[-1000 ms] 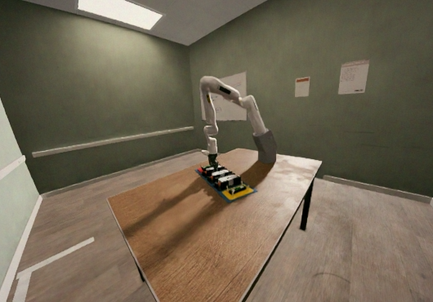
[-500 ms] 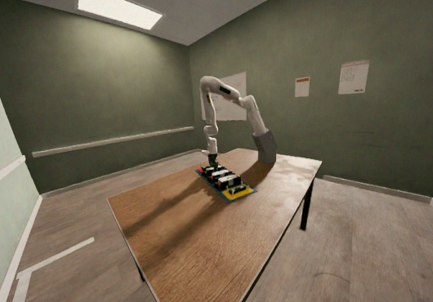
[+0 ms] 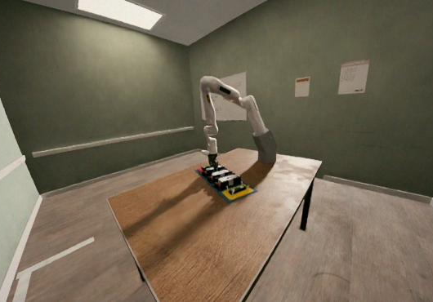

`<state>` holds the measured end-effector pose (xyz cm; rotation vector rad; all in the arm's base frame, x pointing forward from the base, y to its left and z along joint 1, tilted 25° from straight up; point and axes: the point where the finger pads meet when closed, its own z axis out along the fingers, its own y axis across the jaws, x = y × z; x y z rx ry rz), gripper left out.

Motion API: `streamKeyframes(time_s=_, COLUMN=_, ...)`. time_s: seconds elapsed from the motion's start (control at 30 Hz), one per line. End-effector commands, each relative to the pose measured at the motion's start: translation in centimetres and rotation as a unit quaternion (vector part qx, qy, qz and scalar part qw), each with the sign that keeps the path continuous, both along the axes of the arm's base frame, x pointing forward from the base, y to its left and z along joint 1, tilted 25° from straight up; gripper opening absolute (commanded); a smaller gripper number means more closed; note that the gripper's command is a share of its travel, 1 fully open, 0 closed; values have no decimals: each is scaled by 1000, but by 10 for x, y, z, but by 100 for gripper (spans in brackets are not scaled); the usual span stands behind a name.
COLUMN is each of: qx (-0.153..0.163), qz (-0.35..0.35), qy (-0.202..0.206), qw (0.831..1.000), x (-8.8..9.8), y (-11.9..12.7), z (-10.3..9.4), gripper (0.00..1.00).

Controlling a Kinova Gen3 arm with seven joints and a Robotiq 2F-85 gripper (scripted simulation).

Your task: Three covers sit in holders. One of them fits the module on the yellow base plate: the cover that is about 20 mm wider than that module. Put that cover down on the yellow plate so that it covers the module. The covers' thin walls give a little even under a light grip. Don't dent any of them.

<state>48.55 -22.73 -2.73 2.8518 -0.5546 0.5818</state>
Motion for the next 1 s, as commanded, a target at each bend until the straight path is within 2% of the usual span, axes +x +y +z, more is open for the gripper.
streamKeyframes(time_s=0.0, qx=0, qz=0, qy=-1, qw=1000, x=0, y=0, z=1, gripper=0)
streamKeyframes(time_s=0.33, qx=0, qz=0, qy=-1, qw=1000, x=-10, y=7, z=28, gripper=0)
streamKeyframes(time_s=0.57, qx=0, qz=0, qy=-1, qw=1000, x=-10, y=7, z=28, gripper=0)
streamKeyframes(time_s=0.9, qx=0, qz=0, qy=-1, qw=1000, x=-20, y=15, z=55, gripper=0)
streamKeyframes(time_s=0.97, qx=0, qz=0, qy=-1, qw=1000, x=-20, y=15, z=55, gripper=0)
